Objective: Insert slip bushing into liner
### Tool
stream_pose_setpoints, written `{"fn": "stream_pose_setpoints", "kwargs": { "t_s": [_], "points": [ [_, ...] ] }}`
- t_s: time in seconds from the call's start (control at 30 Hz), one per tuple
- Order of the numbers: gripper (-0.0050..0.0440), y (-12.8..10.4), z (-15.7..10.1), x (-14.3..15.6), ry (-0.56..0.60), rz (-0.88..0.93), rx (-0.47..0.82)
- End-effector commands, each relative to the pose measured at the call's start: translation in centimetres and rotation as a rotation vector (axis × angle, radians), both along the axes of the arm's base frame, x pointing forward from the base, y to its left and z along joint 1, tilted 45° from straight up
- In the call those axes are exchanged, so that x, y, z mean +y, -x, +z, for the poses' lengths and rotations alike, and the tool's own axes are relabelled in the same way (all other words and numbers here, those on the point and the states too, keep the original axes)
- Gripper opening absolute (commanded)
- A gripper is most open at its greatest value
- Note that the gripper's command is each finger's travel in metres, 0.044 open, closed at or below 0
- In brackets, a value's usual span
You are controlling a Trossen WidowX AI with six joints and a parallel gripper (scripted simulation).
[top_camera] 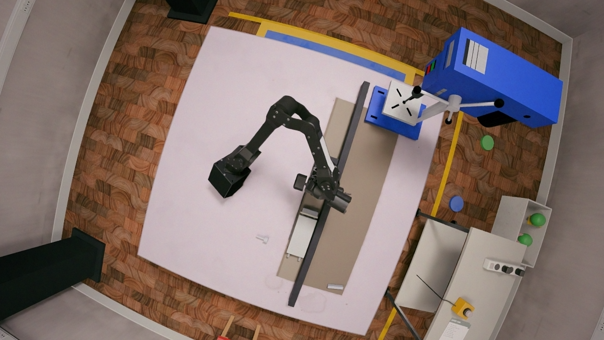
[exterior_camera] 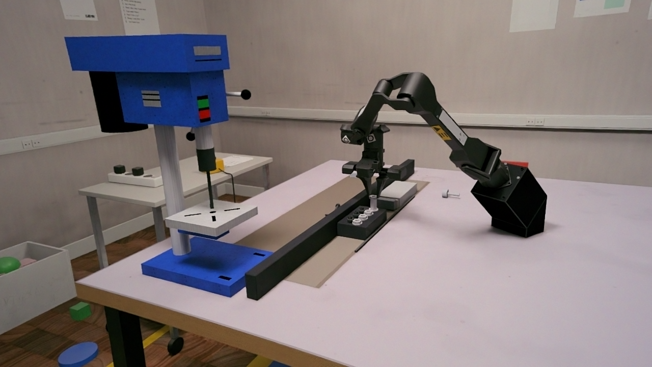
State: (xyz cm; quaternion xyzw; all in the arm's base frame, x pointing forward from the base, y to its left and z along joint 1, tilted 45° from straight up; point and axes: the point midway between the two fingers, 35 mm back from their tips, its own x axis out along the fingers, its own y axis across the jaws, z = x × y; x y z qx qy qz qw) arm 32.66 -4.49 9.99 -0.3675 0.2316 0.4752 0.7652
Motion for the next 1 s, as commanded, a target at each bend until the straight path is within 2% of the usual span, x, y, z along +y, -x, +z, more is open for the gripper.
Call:
{"fn": "stream_pose_setpoints", "kwargs": {
  "t_s": [0.0,0.97],
  "points": [
    [-0.005,-0.02,-0.3,0.17,0.0,-0.001,0.007],
    [-0.005,-0.26,0.11,0.11,0.007,-0.001,-0.011]
  ]
}}
